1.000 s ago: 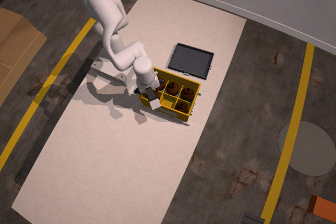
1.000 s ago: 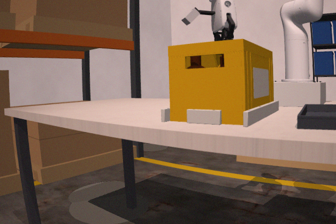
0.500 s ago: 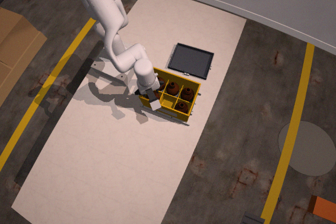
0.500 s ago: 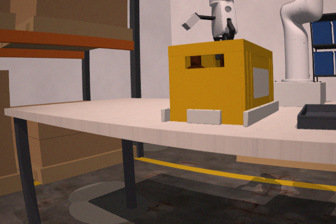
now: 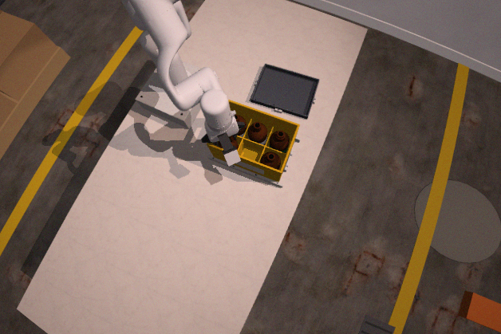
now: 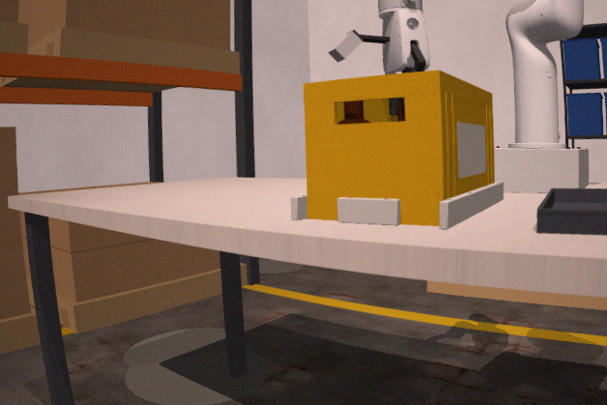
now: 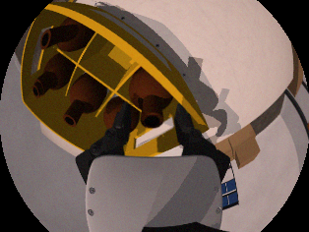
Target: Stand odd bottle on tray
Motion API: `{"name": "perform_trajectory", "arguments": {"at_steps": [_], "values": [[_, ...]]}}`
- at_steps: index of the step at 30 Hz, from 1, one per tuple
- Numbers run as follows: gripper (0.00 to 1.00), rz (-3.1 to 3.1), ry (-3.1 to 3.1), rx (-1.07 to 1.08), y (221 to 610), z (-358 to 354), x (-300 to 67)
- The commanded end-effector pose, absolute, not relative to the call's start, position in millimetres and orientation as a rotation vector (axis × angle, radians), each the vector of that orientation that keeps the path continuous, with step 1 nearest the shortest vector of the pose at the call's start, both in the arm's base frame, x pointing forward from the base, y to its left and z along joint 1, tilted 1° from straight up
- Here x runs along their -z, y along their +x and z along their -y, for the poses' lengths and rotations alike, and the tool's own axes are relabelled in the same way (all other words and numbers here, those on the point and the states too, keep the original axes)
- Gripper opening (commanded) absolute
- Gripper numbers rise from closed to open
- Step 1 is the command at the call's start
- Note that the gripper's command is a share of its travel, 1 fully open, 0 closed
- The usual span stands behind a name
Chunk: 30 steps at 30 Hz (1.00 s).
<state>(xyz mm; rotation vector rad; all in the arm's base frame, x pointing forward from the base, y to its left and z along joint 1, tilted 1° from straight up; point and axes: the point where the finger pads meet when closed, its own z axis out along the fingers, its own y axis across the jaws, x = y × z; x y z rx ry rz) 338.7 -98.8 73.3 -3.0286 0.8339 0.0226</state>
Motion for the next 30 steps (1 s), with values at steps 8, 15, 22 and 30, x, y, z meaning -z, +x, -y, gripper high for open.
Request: {"name": "perform_trajectory", "arguments": {"at_steps": [8, 15, 22, 30], "values": [[0.65, -0.834, -3.029, -0.018, 339.8, 99.1, -71.6], [0.65, -0.834, -3.029, -0.018, 339.8, 99.1, -71.6], [0.00, -0.834, -3.029, -0.018, 339.8, 99.1, -71.6], [0.00, -0.834, -3.029, -0.018, 339.8, 99.1, -71.6]]}}
